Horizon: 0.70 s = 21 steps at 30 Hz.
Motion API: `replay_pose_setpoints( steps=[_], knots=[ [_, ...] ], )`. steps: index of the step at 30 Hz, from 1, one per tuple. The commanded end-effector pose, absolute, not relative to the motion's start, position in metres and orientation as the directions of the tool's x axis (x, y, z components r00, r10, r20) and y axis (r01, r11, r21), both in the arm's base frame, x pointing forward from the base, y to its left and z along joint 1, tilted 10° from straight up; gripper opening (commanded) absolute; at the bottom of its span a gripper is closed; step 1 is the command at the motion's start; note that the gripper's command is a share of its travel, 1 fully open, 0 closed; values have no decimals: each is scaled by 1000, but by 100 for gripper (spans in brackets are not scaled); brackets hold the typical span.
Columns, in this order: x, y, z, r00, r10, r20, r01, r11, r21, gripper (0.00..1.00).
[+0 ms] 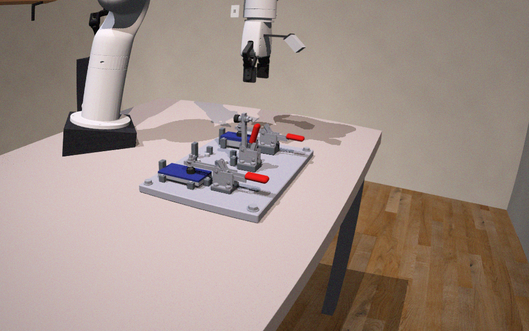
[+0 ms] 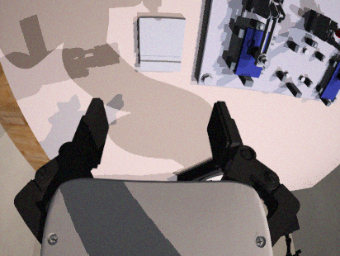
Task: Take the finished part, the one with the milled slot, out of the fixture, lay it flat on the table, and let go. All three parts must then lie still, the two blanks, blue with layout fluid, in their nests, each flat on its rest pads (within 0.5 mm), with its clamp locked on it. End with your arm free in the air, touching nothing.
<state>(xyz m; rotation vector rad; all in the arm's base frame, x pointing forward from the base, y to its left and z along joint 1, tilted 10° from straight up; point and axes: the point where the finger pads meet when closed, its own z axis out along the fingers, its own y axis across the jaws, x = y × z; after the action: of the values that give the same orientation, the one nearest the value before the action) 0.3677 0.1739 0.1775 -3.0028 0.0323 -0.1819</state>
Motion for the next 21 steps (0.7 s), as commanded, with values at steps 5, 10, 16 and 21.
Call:
replay_pose_setpoints(
  steps=[5,10,16,21],
  knots=[
    [363,170,216,992,-30,119,-16,-992,-123,95],
    [362,169,222,992,-30,119,-16,-992,-123,95],
    [362,169,227,992,-30,119,-16,-992,-123,95],
    [362,169,227,992,-30,119,-16,-992,-123,95]
  ],
)
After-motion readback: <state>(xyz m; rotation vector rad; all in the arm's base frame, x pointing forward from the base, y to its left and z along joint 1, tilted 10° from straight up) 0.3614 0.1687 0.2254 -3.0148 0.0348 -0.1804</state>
